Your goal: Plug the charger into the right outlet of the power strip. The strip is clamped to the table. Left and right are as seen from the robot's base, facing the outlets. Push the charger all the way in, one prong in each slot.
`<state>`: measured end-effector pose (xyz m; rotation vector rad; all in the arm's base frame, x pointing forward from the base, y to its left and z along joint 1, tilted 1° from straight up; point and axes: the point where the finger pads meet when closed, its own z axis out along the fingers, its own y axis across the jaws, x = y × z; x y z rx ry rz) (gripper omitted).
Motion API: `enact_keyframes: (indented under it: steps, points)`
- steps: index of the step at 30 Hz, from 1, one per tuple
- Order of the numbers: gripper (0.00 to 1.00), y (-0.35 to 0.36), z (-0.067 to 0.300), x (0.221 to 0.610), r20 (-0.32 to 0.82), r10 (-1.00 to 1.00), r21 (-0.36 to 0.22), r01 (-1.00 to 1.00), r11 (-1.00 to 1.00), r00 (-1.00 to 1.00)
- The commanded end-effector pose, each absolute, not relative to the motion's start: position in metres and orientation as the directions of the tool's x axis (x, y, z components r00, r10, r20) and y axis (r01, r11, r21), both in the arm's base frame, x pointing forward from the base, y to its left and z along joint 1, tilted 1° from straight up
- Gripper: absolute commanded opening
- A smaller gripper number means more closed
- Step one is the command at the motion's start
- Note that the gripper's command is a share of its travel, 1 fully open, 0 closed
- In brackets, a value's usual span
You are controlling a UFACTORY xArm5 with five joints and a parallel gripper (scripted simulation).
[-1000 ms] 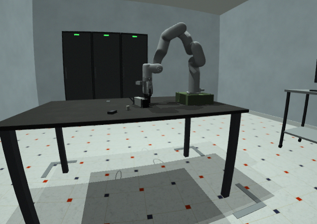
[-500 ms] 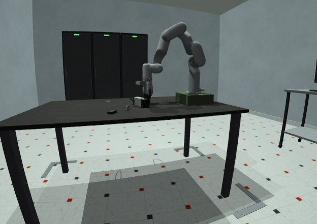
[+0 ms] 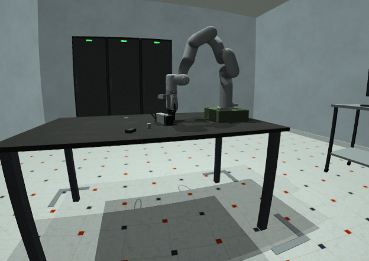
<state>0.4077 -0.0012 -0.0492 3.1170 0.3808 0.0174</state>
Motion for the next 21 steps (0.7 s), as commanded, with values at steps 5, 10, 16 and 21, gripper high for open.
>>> enact_keyframes:
  steps: [5,10,16,21]
  points:
    - [0.0,-0.0012,-0.0482,0.4092,0.014,0.241,0.004,0.241,-0.971,0.97]
    - [0.0,-0.0011,-0.0482,0.4094,0.014,0.241,0.004,0.241,-0.971,0.97]
    - [0.0,-0.001,-0.0482,0.41,0.014,0.241,0.004,0.241,-0.971,0.97]
    - [0.0,-0.0008,-0.0482,0.4106,0.014,0.241,0.004,0.241,-0.971,0.97]
